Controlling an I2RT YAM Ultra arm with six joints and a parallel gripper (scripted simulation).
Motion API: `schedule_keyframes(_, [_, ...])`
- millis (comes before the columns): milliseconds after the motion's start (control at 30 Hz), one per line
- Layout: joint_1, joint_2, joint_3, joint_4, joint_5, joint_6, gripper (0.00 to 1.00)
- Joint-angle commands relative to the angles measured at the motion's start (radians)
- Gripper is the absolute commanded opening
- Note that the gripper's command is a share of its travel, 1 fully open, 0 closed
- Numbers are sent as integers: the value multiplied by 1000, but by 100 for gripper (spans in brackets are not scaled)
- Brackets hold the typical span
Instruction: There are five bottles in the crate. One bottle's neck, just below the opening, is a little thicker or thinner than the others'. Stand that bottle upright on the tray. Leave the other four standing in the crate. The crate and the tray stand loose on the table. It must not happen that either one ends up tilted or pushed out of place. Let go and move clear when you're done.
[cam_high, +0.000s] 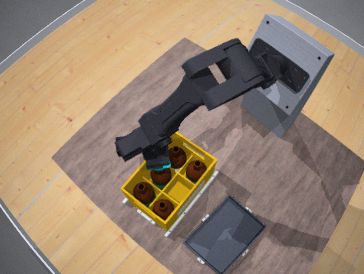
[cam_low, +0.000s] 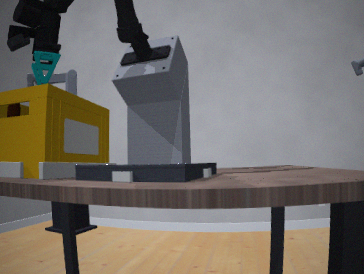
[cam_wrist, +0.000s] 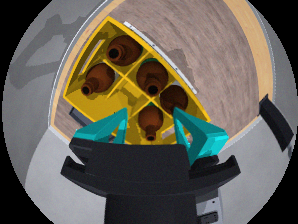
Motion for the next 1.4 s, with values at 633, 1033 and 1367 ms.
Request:
schedule_keyframes(633, [-5, 10, 21, 29, 14, 12, 61])
schedule_keyframes(1033, [21, 57, 6, 67, 25, 20, 61])
schedule_keyframes(1367, [29, 98, 8, 110, 38, 28, 61])
